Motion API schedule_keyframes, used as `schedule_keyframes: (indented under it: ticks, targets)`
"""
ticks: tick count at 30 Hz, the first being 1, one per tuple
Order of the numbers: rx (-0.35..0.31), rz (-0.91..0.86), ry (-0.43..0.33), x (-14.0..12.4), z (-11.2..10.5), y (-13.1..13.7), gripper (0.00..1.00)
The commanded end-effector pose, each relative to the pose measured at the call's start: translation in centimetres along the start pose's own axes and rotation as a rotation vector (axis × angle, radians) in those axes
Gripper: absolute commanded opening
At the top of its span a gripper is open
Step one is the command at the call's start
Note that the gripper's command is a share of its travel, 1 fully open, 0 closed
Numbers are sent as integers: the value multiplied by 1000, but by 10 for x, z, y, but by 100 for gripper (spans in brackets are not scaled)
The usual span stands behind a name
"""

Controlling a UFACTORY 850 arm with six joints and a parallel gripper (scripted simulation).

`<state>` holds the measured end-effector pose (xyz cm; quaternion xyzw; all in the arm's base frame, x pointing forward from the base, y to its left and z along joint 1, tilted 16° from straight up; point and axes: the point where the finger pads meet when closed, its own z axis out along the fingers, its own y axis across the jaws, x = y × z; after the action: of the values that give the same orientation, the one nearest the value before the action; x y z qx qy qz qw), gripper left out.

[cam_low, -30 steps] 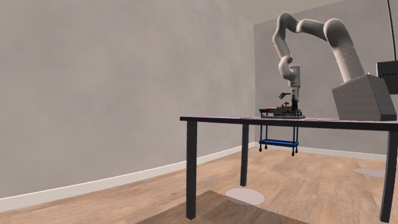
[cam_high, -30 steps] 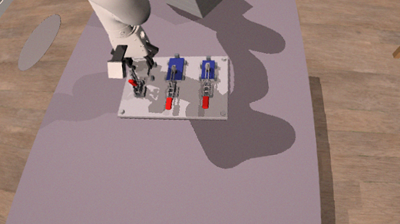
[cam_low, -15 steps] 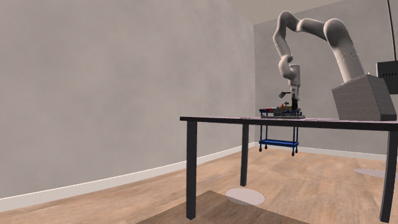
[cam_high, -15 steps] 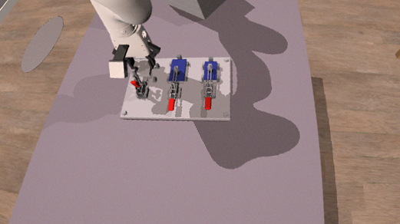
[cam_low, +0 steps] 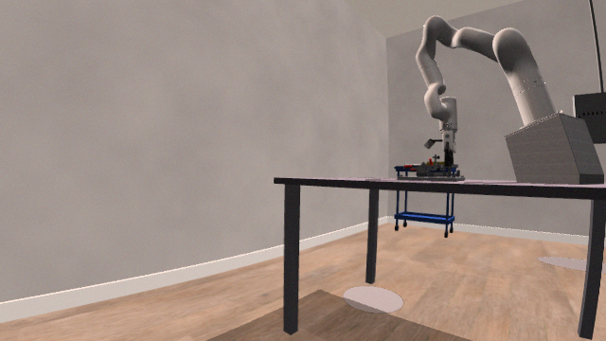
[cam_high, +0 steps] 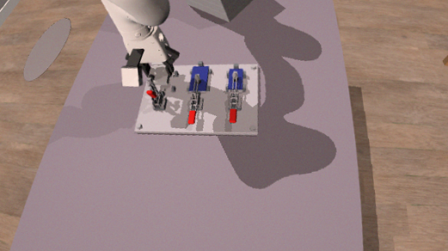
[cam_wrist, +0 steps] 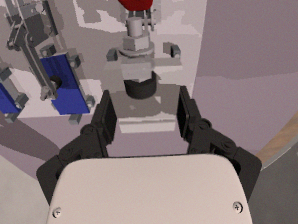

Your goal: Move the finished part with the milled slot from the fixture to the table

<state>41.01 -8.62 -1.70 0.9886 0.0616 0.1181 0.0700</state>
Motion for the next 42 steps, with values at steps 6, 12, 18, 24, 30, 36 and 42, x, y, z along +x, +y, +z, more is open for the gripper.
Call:
schedule_keyframes:
  ticks: [6,12,18,24,30,36,42]
  targets:
    - [0,0,1,-2,-13,0,0]
    - [0,0,1,-5,-25,0,0]
    - [0,0,1,-7,-31,0,0]
    - [0,0,1,-7,-32,0,0]
    - [0,0,1,-7,-32,0,0]
    - [0,0,1,-7,-32,0,0]
    - [0,0,1,-7,-32,0,0]
